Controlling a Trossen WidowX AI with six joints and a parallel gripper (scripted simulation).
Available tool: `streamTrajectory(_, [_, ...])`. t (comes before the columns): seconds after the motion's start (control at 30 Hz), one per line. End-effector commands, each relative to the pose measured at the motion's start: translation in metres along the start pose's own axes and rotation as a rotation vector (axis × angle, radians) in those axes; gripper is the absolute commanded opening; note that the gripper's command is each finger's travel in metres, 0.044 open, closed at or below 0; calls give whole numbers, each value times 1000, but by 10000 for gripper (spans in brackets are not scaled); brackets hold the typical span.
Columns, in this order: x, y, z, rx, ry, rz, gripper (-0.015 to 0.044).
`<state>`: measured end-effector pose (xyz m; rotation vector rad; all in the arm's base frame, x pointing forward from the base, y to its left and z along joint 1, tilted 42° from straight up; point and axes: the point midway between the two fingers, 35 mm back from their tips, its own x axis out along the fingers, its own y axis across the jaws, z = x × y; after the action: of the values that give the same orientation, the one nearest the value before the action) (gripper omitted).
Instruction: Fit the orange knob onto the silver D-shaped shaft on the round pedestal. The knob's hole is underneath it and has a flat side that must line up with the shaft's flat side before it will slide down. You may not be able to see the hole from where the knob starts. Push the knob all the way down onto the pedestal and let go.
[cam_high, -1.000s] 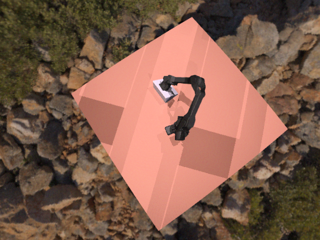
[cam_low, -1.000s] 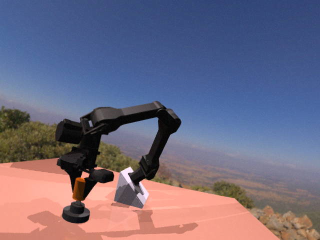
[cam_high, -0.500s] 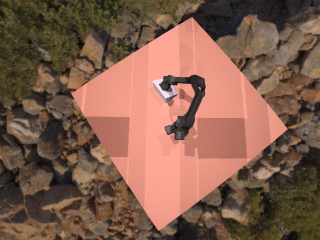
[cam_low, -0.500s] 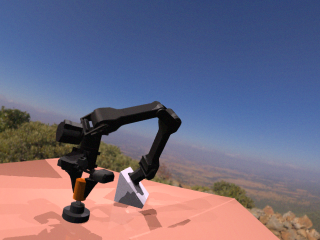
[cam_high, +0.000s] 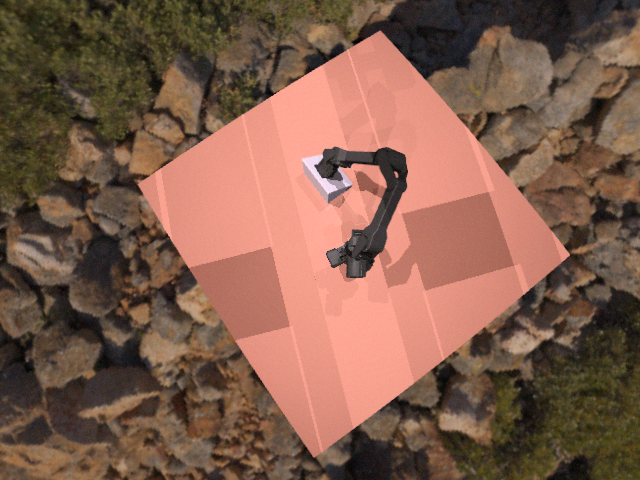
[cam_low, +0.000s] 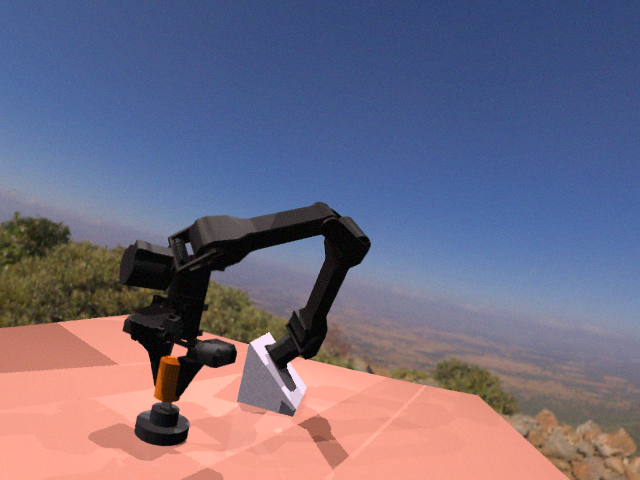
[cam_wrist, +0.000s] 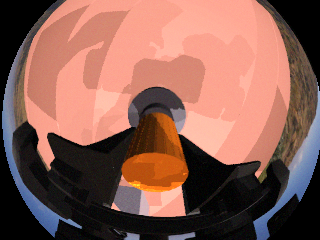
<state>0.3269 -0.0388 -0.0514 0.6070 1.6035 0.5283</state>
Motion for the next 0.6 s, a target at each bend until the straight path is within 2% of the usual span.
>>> streamTrajectory(0.0, [1,1,0,-1,-2,2,0])
streamTrajectory(0.57, [2,0,-4,-1,-2,2,0])
